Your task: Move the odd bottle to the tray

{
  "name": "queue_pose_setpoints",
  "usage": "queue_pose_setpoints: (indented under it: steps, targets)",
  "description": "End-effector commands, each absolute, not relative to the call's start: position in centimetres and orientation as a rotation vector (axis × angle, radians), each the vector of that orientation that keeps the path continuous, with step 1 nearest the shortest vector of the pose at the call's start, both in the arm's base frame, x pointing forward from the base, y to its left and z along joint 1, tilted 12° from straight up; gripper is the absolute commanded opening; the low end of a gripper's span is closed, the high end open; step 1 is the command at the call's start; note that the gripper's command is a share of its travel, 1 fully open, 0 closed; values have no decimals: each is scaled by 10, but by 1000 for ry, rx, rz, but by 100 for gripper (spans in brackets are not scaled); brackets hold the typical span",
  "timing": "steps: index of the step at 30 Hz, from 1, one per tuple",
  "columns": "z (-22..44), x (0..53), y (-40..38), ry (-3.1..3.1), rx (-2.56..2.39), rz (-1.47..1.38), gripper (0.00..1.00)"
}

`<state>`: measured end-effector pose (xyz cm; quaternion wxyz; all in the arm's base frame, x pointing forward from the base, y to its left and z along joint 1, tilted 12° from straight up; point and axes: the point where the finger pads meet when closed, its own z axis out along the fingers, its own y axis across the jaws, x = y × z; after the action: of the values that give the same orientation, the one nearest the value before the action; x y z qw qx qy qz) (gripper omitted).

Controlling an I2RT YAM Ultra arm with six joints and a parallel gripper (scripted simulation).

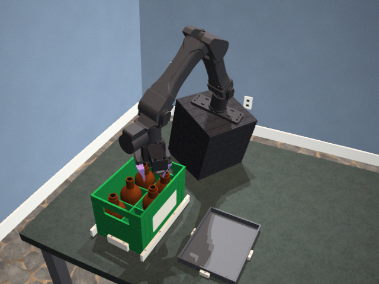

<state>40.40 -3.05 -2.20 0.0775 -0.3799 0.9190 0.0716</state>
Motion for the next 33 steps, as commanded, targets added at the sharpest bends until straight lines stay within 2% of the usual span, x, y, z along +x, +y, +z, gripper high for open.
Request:
queue_pose_setpoints:
  steps: [1, 7, 12, 33]
  targets:
    - [-32, 403, -29, 2757, -1124, 217, 61]
    - [-20, 413, -29, 2716, -1122, 177, 61]
    - [-42, 404, -28, 2757, -1121, 217, 61]
    - [-39, 407, -27, 2741, -1123, 202, 61]
